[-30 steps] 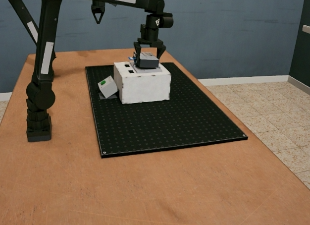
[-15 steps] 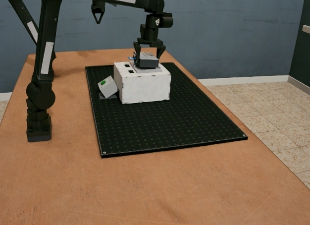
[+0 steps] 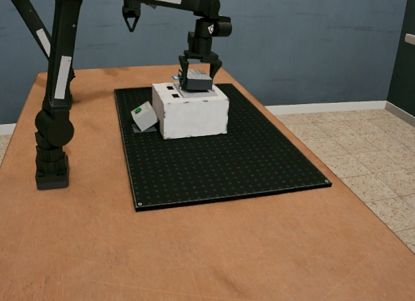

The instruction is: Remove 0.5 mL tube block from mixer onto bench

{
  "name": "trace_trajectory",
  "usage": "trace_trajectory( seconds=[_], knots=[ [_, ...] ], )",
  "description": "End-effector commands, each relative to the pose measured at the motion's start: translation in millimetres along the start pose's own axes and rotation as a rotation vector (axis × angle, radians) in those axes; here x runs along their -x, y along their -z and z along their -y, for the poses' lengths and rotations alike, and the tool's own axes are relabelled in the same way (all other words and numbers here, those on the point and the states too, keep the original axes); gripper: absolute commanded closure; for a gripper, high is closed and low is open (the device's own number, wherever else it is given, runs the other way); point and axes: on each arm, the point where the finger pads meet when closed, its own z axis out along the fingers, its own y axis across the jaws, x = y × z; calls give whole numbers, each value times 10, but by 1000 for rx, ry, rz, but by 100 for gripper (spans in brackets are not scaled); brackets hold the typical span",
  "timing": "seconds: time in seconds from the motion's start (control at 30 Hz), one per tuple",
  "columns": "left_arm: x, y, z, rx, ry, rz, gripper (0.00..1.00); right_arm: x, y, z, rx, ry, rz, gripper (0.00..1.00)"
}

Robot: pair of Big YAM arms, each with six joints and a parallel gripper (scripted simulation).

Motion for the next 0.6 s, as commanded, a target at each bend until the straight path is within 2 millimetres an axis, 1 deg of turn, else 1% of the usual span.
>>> trace_trajectory(
  seconds=[0.0, 0.1, 0.2, 0.3, 0.37, 0.57],
  knots=[
    [149, 314, 12, 10, -19, 87, 100, 149, 581, 233, -132, -7, 63, 100],
    [154, 327, 12, 10, -19, 91, 100, 187, 524, 240, -124, -1, 59, 100],
    [159, 340, 12, 10, -19, 94, 100, 189, 530, 246, -128, -2, 60, 100],
    [158, 342, 12, 11, -19, 94, 100, 181, 598, 231, -140, -2, 65, 100],
    [158, 342, 12, 11, -19, 94, 100, 181, 598, 231, -140, -2, 65, 100],
    [108, 239, 19, 7, -19, 68, 100, 139, 699, 148, -137, -4, 63, 100]
  ],
)
